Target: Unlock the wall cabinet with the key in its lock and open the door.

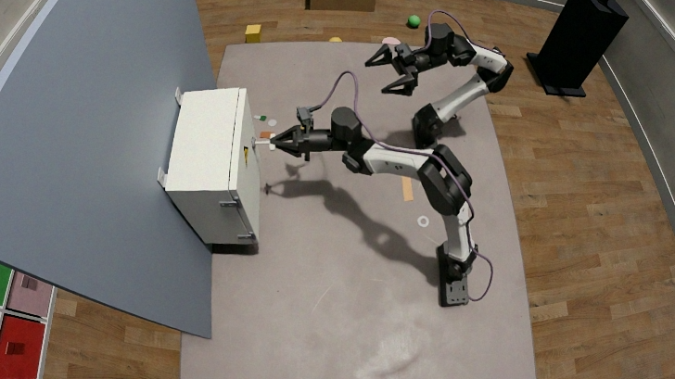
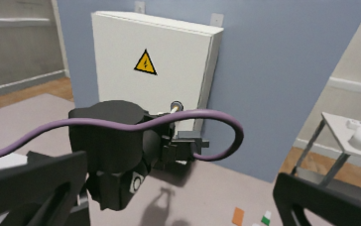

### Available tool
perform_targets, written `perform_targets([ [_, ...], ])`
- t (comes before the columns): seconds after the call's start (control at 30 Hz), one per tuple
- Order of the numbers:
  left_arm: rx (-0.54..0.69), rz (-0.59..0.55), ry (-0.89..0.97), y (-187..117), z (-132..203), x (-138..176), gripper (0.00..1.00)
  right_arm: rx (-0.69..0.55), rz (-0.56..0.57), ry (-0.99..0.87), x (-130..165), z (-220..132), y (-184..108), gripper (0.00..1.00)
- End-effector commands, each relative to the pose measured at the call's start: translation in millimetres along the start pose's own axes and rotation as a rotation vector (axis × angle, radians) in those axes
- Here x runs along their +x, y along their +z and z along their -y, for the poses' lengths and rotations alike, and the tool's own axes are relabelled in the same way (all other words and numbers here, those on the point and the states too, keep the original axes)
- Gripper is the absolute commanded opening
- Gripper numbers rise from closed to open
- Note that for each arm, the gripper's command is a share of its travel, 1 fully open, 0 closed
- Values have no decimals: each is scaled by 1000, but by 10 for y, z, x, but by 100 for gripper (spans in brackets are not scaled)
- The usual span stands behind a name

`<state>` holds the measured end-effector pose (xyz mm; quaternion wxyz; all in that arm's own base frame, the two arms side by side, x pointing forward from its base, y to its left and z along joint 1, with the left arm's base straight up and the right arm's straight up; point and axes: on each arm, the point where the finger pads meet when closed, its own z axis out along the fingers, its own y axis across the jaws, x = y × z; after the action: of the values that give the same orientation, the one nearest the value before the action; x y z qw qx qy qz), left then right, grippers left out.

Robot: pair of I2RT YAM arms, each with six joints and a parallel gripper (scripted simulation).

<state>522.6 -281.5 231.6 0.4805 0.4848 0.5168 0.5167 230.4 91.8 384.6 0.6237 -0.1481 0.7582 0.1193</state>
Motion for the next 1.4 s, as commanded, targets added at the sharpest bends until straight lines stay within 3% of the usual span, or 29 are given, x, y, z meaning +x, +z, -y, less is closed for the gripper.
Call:
perform_targets([
  [0.0, -21, 10, -14, 7, -130, -5, 0, 6, 2, 5, -14, 8, -3, 100],
  [1.37, -17, 17, -844, -25, -196, 68, 3, 6, 2, 5, -14, 8, -3, 100],
])
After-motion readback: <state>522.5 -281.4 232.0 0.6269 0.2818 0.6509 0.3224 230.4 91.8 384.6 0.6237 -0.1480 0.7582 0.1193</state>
